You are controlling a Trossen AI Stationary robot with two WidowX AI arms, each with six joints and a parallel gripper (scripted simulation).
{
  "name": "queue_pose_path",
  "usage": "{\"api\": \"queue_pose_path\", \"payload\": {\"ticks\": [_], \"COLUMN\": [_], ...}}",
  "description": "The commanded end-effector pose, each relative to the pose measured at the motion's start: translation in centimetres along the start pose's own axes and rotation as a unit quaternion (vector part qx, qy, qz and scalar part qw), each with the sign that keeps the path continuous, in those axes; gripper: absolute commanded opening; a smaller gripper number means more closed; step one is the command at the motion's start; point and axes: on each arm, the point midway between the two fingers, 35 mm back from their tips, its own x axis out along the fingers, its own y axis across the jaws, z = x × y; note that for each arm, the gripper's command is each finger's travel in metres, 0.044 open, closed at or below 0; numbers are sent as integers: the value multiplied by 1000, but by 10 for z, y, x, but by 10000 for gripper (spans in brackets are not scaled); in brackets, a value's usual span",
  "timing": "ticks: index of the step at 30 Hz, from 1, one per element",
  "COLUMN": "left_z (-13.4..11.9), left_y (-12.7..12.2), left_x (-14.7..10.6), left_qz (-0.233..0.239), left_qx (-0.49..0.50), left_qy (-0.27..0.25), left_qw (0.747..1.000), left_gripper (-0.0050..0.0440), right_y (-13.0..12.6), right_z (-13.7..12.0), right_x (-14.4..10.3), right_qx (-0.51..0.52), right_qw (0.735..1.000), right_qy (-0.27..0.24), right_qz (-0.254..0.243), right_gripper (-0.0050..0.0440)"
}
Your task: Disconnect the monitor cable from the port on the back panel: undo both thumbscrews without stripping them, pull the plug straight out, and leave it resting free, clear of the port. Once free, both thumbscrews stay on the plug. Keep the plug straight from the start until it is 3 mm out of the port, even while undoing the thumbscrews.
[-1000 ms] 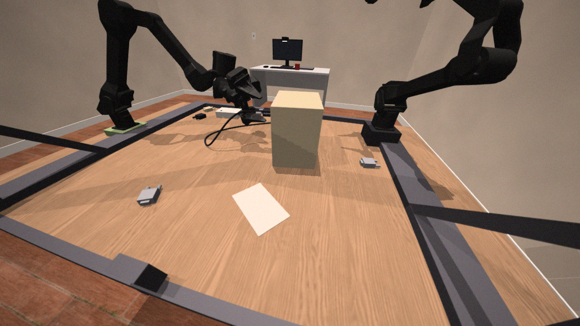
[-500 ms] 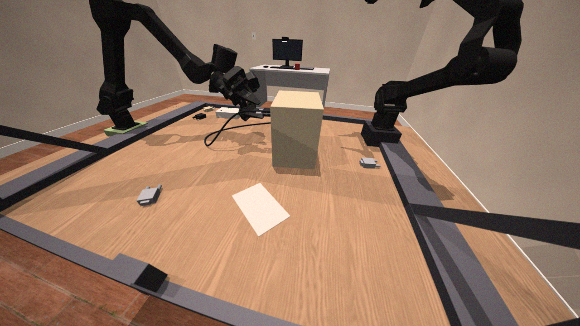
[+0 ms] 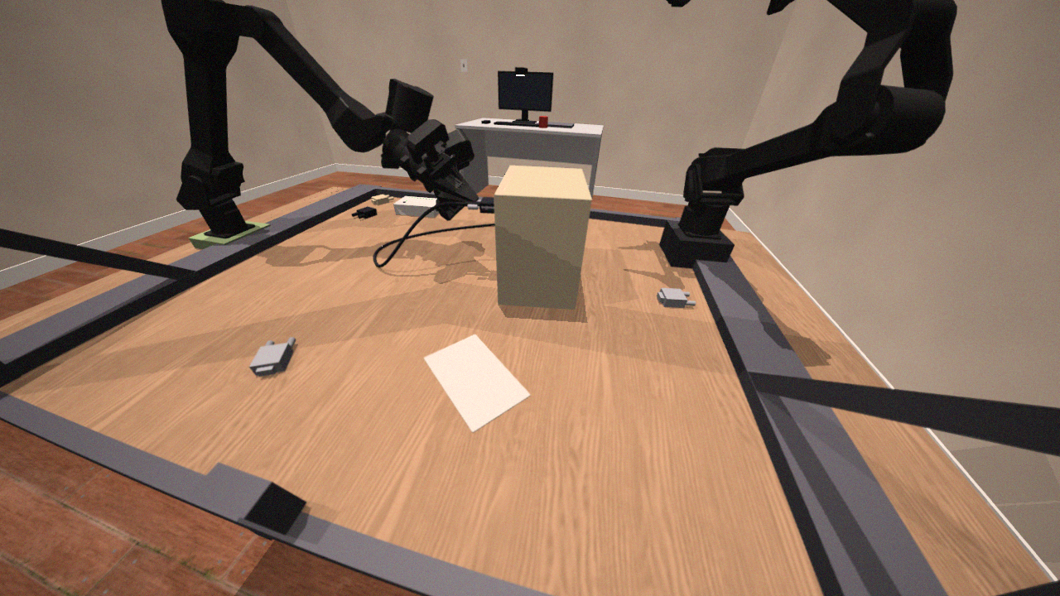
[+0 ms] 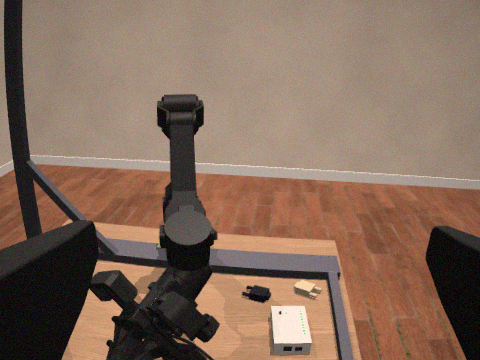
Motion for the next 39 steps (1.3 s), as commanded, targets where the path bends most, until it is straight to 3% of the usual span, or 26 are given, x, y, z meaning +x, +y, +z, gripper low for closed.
{"api": "queue_pose_path", "payload": {"ticks": [1,39], "left_z": [8,6], "left_y": [-10,-3], "left_x": [-3,-2], "left_qz": [-7,-104], "left_qx": [10,-126], "left_qy": [-9,-6], "left_qw": [1000,987], "left_gripper": [0,0], "right_y": [1,1], "right_z": [3,3], "right_x": [0,0], "right_qx": [-3,-3], "right_qw": [1000,1000], "right_qy": [-1,-1], "right_qz": [1,1], "right_gripper": [440,440]}}
